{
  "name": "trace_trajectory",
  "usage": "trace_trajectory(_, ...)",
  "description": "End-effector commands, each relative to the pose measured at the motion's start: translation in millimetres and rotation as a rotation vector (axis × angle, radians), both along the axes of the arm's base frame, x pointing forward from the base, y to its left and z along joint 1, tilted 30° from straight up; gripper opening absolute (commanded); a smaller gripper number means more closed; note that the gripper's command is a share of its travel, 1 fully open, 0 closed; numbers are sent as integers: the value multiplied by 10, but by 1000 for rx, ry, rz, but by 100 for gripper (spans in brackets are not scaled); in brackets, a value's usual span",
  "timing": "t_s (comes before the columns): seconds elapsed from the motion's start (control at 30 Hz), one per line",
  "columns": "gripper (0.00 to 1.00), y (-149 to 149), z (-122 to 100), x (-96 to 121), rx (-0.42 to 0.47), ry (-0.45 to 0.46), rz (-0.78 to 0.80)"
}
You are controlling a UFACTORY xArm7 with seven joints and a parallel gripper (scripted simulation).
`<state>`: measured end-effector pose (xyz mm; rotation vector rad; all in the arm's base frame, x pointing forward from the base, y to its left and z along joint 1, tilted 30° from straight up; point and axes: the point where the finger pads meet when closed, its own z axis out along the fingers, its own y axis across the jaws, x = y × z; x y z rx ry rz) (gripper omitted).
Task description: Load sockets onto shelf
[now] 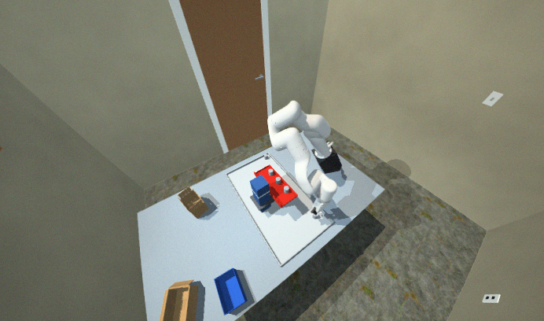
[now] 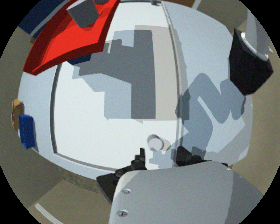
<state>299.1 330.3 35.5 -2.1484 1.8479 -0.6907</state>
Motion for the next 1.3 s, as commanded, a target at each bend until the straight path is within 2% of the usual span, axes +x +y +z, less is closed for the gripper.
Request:
trace_trajectory(0.0,61,14,7,1,2,-1,2)
trace_trajectory(0.2,61,10,-26,21,2,-1,2)
trace_trajectory(0.53,61,-18,-242,144,2,-1,2)
trace_trajectory(0.93,61,-22,-270,160,2,-1,2)
trace_trajectory(1.27,61,-45,-454,265,2,-1,2)
